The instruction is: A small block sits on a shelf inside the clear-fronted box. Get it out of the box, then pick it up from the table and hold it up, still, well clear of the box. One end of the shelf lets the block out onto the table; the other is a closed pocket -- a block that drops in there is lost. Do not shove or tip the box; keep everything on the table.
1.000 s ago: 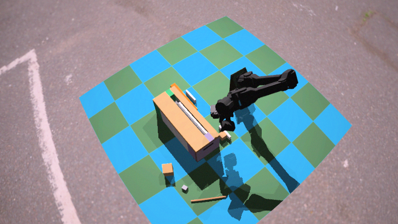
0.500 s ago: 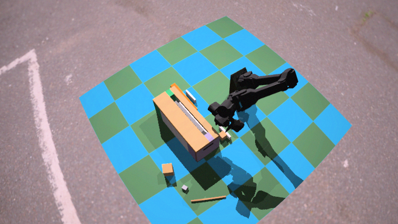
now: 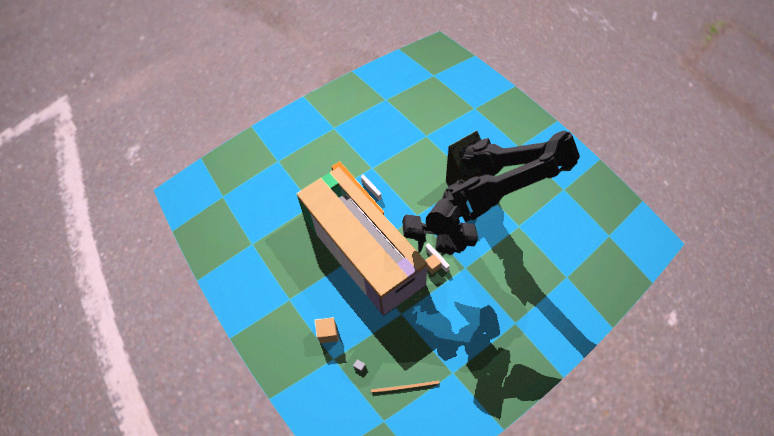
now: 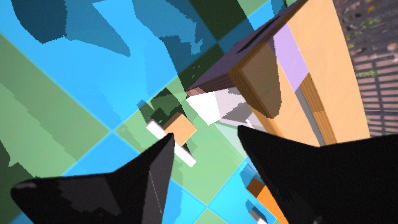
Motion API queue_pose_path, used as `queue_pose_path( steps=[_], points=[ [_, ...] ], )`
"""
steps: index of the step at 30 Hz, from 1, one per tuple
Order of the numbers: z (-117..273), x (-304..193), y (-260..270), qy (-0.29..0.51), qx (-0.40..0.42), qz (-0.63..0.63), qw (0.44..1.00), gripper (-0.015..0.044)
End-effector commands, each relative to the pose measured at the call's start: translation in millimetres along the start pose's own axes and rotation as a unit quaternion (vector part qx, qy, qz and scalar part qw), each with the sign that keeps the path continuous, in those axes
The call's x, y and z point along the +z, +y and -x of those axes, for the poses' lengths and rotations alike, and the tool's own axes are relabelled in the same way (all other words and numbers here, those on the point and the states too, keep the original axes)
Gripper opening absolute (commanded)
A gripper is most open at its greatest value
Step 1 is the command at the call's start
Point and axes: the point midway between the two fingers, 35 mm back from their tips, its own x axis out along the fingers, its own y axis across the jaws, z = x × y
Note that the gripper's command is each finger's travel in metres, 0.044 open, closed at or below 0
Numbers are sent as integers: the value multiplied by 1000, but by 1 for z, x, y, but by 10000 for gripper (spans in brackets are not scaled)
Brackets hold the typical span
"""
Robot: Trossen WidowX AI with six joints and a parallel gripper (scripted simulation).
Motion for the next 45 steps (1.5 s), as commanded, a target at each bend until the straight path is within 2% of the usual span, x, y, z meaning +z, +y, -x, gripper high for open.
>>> queue_pose_path(
  steps=[1,13,26,45],
  points=[
    [-13,-2,7,8,-9,450,893,285],
    [-19,-1,8,11,-15,696,718,285],
    [-24,-1,8,15,-16,887,462,285],
    [-24,-1,8,15,-16,890,456,285]
  ],
)
